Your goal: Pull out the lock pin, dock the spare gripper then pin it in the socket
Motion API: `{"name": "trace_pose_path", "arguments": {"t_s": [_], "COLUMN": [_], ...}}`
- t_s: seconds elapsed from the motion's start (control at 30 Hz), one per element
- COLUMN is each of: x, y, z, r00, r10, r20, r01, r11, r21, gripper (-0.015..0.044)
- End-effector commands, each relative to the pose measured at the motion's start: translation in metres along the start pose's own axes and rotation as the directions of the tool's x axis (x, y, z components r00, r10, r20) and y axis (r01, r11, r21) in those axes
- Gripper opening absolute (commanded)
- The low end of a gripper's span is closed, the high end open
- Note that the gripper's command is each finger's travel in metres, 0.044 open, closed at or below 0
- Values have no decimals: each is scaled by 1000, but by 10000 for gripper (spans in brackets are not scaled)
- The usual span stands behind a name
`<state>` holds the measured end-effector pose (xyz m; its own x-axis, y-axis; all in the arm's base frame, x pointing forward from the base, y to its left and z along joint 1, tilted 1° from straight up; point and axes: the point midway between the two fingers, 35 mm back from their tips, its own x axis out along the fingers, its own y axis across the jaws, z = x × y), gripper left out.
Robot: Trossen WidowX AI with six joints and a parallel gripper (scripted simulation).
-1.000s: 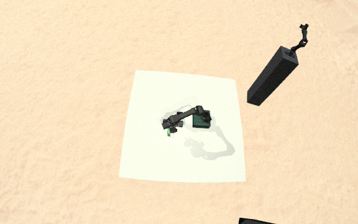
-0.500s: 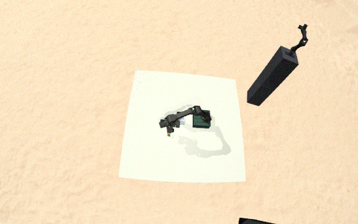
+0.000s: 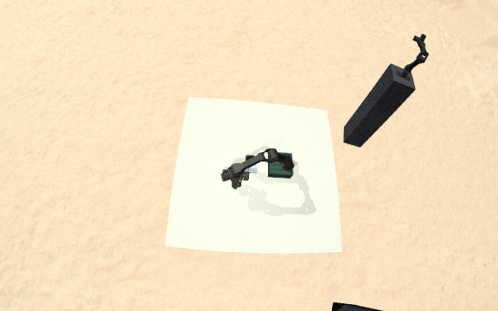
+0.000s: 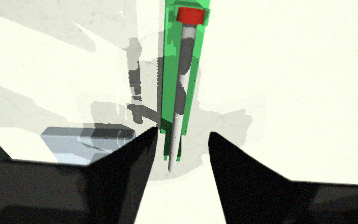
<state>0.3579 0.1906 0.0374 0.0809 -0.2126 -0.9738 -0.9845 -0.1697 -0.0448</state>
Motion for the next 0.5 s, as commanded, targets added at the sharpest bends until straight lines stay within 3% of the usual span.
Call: {"name": "trace_pose_path", "arguments": {"t_s": [0.0, 0.47], "x": [10, 33], "y": [2, 3], "z": [3, 8], "r00": [1000, 1000], "r10": [10, 10], "r20": [1, 1], "r01": [-10, -10], "r11": [1000, 1000], "r21": [1, 1], "gripper": [180, 180]}}
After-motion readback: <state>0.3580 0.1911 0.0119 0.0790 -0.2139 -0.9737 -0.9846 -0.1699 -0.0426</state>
